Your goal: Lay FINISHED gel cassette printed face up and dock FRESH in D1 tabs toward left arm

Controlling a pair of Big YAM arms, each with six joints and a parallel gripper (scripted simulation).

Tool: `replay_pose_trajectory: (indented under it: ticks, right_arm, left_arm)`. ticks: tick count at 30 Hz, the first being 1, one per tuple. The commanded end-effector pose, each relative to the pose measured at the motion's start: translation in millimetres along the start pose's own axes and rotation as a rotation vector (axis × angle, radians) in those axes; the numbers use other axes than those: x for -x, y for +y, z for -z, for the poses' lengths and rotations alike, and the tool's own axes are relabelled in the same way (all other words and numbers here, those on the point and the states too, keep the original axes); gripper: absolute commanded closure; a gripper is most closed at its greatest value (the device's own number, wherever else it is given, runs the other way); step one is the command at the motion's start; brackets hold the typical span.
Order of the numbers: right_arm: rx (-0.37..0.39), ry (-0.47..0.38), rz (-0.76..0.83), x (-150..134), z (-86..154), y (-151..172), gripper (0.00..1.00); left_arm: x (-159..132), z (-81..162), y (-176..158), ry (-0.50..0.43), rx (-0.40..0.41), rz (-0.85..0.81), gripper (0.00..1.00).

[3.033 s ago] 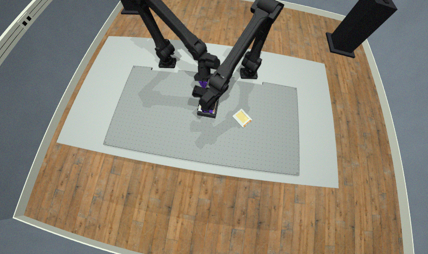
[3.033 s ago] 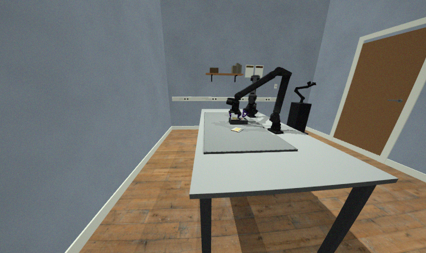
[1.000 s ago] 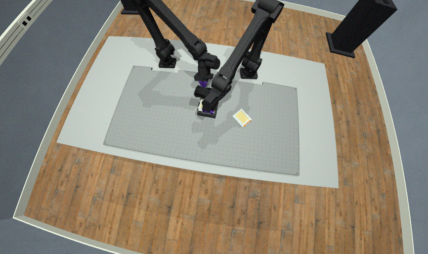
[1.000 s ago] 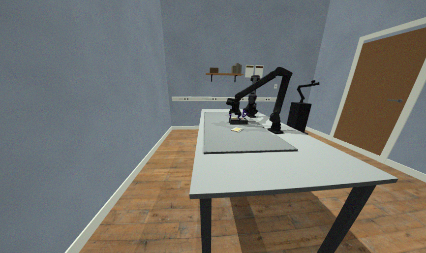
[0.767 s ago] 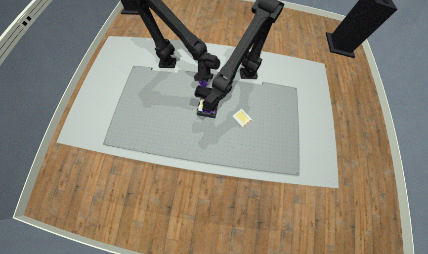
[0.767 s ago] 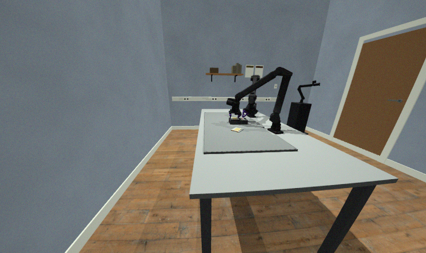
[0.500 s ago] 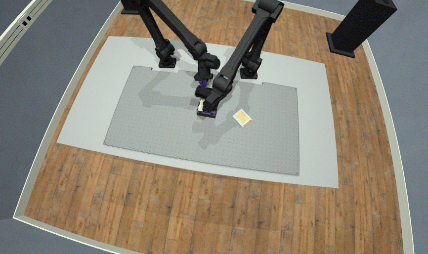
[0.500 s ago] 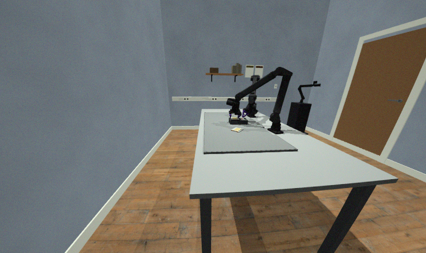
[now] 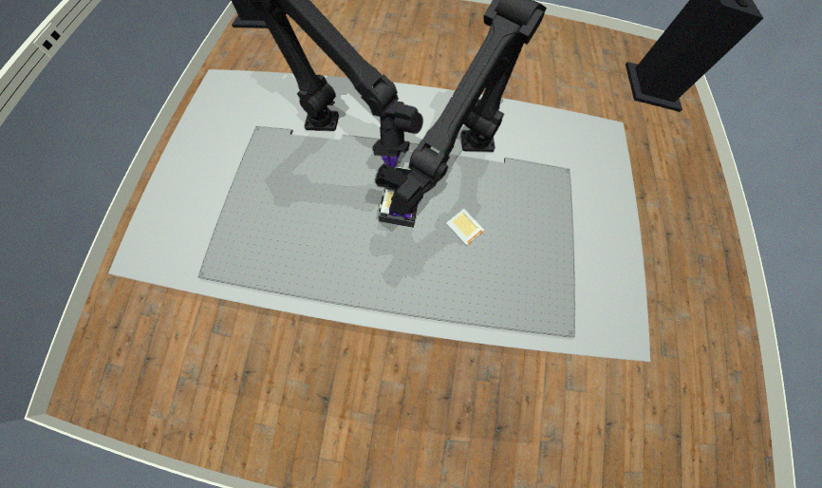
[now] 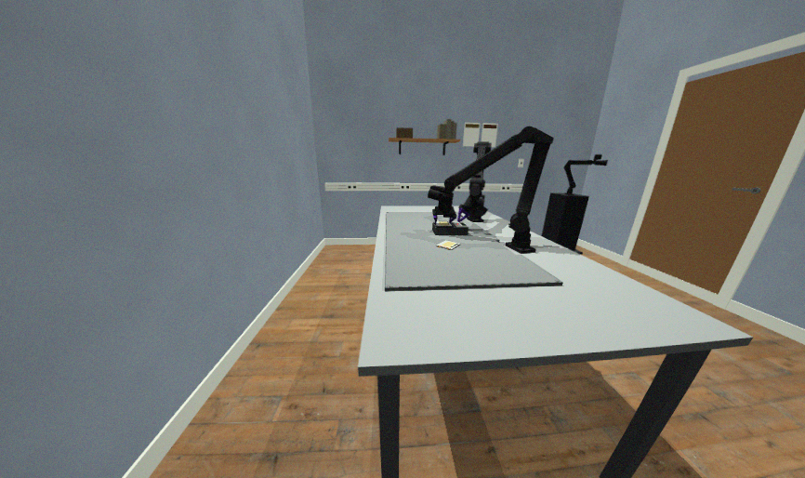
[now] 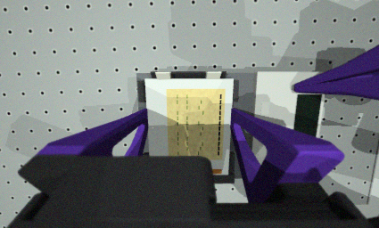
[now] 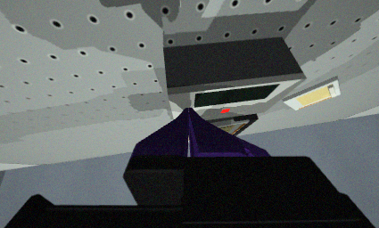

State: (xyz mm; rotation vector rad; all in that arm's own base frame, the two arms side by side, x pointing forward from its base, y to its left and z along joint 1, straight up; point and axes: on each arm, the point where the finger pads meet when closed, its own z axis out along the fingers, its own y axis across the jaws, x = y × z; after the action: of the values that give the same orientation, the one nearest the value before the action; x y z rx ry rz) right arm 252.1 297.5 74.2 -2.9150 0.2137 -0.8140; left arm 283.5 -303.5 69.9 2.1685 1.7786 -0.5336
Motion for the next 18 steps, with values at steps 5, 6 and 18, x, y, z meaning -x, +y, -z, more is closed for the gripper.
replay_pose_trajectory:
  ticks: [5,6,18]
  right_arm:
    - [0.120,-0.095,0.069,41.6,-37.8,41.9,1.00]
    - [0.120,-0.095,0.069,41.6,-37.8,41.9,1.00]
    - [0.120,-0.095,0.069,41.6,-37.8,41.9,1.00]
  left_arm:
    - [3.7,11.2,3.4,-0.040,0.022,-0.008,1.00]
    - [3.7,11.2,3.4,-0.040,0.022,-0.008,1.00]
    - [3.9,12.3,3.3,-0.058,0.022,-0.008,1.00]
